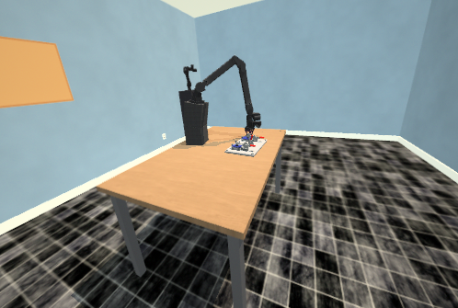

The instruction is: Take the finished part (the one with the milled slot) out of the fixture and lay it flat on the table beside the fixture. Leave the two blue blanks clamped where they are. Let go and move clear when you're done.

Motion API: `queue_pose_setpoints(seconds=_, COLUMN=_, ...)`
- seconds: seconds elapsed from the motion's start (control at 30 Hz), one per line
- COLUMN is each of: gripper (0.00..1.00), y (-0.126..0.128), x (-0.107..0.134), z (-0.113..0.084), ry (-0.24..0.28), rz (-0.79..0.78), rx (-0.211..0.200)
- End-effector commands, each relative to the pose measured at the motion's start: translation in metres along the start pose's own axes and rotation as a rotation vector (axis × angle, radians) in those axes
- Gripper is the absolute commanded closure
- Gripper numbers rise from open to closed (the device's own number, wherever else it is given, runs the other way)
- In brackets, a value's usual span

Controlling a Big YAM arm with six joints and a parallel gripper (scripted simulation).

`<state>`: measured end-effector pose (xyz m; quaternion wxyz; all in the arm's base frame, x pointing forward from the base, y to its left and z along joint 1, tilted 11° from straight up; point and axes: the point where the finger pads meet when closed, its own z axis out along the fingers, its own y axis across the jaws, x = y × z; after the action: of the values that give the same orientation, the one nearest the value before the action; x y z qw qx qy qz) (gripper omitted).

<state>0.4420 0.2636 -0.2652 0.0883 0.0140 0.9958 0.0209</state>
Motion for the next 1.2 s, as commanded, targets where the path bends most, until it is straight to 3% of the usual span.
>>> queue_pose_setpoints(seconds=0.0, gripper=1.00, y=0.008, x=-0.026, z=-0.011, ry=-0.038, rz=0.009, rx=-0.025)
queue_pose_setpoints(seconds=1.17, gripper=1.00, y=-0.002, x=-0.009, z=-0.007, ry=-0.008, rz=0.007, rx=-0.005)
